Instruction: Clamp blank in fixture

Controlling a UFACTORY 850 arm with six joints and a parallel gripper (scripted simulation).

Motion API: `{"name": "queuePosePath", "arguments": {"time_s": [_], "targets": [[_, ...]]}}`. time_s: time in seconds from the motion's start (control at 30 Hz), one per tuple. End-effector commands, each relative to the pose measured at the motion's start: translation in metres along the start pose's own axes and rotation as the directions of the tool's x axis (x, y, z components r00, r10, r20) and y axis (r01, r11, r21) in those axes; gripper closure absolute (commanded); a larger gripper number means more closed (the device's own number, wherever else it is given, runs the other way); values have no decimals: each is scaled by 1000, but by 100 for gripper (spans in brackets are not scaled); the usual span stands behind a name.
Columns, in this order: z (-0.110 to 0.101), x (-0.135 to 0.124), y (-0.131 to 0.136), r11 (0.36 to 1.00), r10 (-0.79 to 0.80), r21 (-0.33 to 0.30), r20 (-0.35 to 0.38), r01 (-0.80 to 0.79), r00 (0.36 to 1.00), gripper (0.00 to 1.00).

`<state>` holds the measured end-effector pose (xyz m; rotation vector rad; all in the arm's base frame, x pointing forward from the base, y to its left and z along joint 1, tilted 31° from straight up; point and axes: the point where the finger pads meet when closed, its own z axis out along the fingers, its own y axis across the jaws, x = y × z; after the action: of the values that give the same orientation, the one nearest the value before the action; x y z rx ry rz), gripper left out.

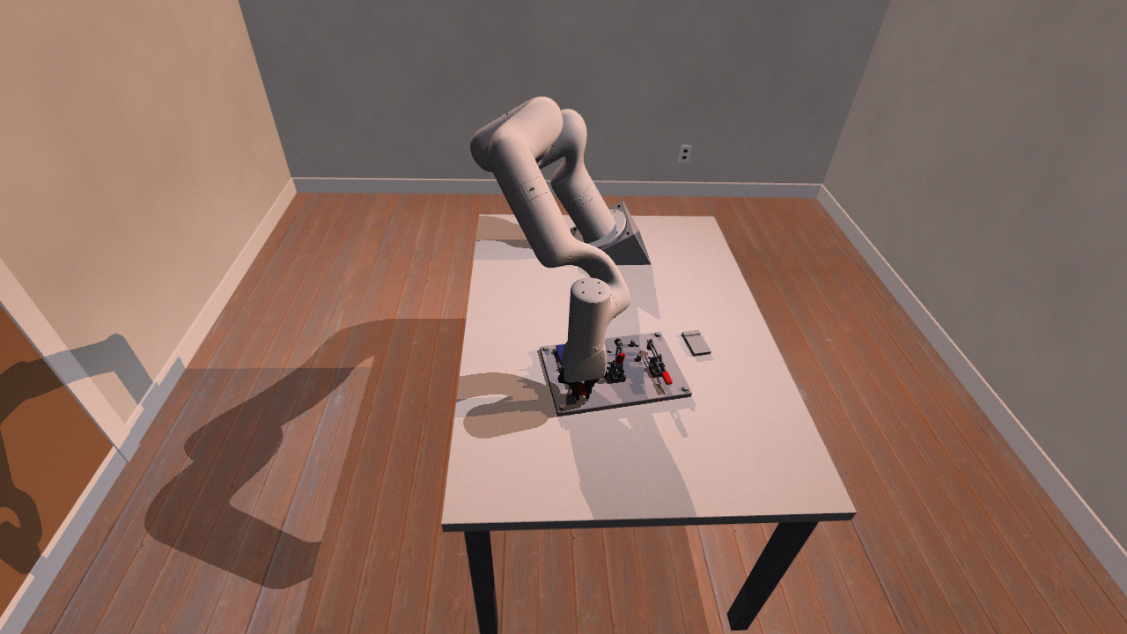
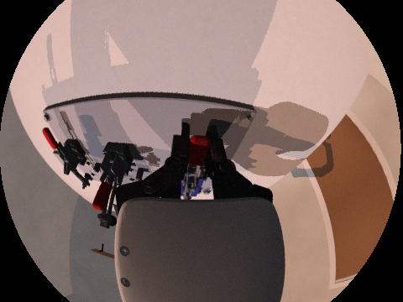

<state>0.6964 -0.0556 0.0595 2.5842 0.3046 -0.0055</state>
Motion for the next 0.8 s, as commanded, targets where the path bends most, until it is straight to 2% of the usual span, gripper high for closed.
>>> {"name": "queuePosePath", "arguments": {"time_s": [0.0, 0.77], "targets": [[0, 0, 0, 1000, 0, 0, 0, 0, 1000, 100], [5, 2, 0, 1000, 0, 0, 0, 0, 1000, 100]]}}
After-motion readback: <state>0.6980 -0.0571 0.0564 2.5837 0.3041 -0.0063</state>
